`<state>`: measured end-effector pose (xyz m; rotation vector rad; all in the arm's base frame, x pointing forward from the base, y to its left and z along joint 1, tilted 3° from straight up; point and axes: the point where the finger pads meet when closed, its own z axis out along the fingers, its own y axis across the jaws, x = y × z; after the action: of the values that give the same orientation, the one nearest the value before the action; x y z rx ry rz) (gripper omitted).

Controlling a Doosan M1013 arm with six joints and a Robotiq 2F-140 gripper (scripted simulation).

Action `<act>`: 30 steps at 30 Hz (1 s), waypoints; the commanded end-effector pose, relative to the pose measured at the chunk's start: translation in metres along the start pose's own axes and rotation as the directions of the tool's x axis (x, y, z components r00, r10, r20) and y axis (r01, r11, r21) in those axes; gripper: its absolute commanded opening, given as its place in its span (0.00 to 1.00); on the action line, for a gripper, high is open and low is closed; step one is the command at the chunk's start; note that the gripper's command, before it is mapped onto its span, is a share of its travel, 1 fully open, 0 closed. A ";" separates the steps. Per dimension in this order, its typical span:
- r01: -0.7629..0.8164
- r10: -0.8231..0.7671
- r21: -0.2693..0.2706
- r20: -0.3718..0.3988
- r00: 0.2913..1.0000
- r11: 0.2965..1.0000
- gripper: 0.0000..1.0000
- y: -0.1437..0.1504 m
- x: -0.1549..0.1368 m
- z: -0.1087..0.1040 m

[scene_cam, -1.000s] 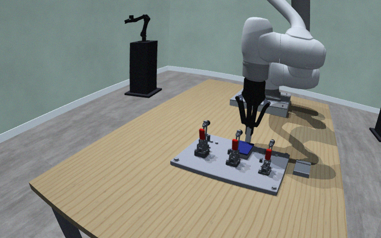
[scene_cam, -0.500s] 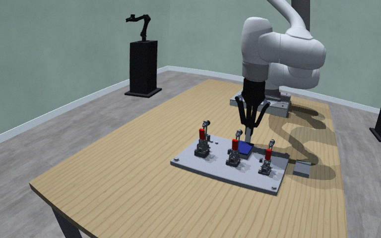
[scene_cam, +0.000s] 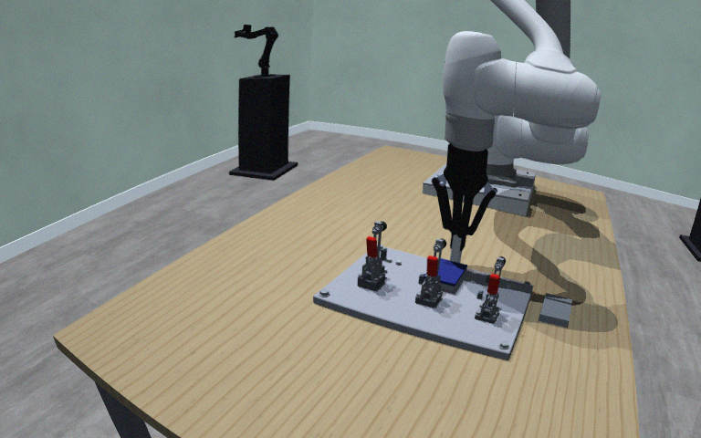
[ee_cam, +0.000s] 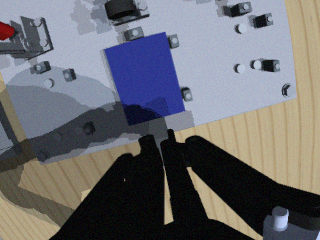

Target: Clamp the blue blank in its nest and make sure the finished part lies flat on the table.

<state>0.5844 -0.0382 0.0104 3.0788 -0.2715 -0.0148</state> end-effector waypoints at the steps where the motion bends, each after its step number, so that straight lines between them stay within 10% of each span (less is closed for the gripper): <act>1: 0.000 0.000 0.000 0.000 1.000 1.000 0.00 0.000 0.002 0.000; 30: 0.000 0.000 0.000 0.000 1.000 1.000 0.00 0.000 -0.018 -0.002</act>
<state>0.5666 -0.0350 0.0110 3.0788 -0.2715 -0.0147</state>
